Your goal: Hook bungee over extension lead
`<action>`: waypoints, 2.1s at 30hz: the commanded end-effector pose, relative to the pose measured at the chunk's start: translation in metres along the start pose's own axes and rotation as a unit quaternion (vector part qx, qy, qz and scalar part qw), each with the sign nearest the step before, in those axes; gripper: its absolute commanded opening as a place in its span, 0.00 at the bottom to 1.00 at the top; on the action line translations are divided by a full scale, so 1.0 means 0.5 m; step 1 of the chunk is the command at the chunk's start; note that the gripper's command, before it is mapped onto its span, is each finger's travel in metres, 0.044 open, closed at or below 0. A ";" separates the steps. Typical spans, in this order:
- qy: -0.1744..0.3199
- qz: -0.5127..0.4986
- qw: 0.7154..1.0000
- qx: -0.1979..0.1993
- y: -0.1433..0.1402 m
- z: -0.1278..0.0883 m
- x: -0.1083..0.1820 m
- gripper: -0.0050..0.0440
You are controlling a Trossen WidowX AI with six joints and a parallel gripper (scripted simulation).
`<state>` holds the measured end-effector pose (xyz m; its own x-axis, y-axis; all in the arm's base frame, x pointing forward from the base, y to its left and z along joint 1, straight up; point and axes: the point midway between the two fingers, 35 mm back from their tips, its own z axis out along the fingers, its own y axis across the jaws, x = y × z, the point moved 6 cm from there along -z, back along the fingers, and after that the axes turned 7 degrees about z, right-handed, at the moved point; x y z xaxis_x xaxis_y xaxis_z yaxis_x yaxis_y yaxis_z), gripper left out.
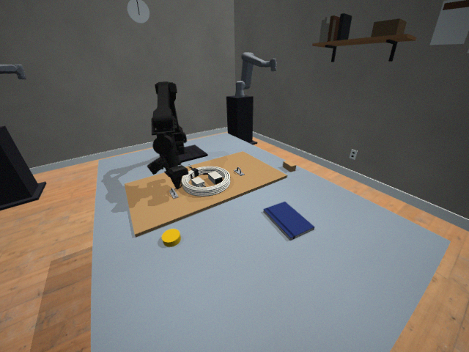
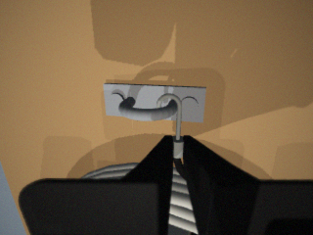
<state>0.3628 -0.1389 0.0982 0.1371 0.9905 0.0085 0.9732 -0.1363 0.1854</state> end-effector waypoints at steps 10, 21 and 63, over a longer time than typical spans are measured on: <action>-0.001 -0.008 1.000 -0.011 -0.001 -0.006 0.007 0.00; -0.004 -0.004 1.000 -0.016 0.006 -0.013 0.000 0.25; -0.005 -0.002 1.000 -0.020 0.019 -0.044 -0.002 1.00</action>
<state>0.3645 -0.1394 0.1039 0.1318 0.9912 0.0080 0.9741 -0.1310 0.1841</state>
